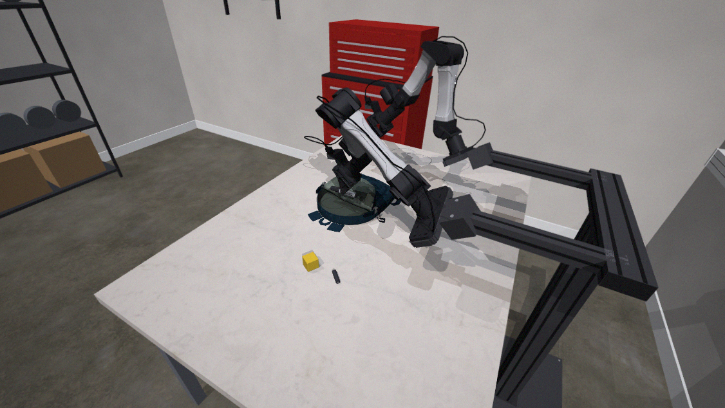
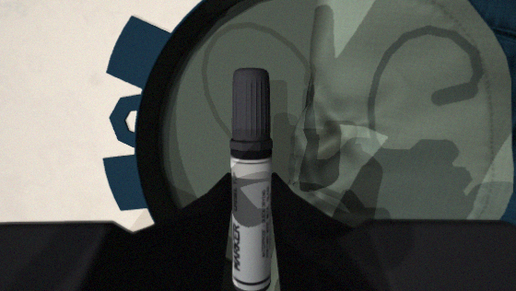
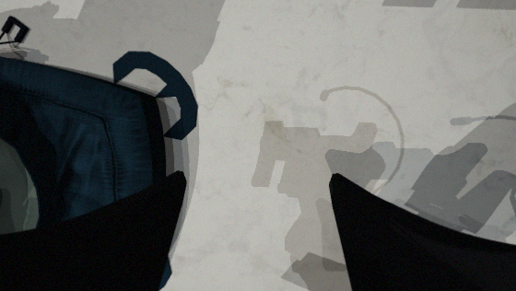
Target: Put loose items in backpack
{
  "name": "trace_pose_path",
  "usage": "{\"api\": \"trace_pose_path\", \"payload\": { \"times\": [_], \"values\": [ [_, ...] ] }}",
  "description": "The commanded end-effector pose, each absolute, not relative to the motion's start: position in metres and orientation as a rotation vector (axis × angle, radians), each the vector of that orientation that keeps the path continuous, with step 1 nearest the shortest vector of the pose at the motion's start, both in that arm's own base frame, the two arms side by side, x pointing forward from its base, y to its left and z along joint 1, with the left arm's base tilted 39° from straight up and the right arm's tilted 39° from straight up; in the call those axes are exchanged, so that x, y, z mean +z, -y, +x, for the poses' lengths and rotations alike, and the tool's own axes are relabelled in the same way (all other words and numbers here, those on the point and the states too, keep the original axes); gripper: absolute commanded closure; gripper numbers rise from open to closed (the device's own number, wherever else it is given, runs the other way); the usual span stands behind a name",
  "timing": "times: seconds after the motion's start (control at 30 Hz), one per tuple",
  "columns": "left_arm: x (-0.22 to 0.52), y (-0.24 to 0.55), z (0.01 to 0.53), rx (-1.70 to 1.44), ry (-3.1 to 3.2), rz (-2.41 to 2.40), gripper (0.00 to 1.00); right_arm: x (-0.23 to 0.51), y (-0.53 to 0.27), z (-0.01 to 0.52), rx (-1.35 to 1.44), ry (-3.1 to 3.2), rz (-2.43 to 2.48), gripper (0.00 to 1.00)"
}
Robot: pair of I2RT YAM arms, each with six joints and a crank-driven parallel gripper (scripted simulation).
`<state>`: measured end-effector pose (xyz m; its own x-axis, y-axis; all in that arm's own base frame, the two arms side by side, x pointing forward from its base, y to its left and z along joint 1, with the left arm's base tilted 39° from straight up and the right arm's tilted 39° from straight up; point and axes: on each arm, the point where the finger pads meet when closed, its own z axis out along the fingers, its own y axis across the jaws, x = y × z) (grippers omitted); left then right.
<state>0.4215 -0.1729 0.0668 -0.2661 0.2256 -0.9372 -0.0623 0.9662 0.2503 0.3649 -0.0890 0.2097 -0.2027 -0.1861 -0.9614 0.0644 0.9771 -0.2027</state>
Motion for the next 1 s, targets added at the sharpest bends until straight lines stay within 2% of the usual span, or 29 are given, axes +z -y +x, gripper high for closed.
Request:
{"api": "trace_pose_path", "payload": {
  "times": [0.0, 0.97],
  "values": [
    [0.076, 0.178, 0.436, 0.238, -1.776, 0.101, 0.84, 0.216, 0.088, 0.366, -0.230, -1.743, -0.096, 0.10],
    [0.063, 0.191, 0.432, 0.228, -1.777, 0.105, 0.84, 0.216, 0.088, 0.366, -0.230, -1.743, -0.096, 0.10]
  ]
}}
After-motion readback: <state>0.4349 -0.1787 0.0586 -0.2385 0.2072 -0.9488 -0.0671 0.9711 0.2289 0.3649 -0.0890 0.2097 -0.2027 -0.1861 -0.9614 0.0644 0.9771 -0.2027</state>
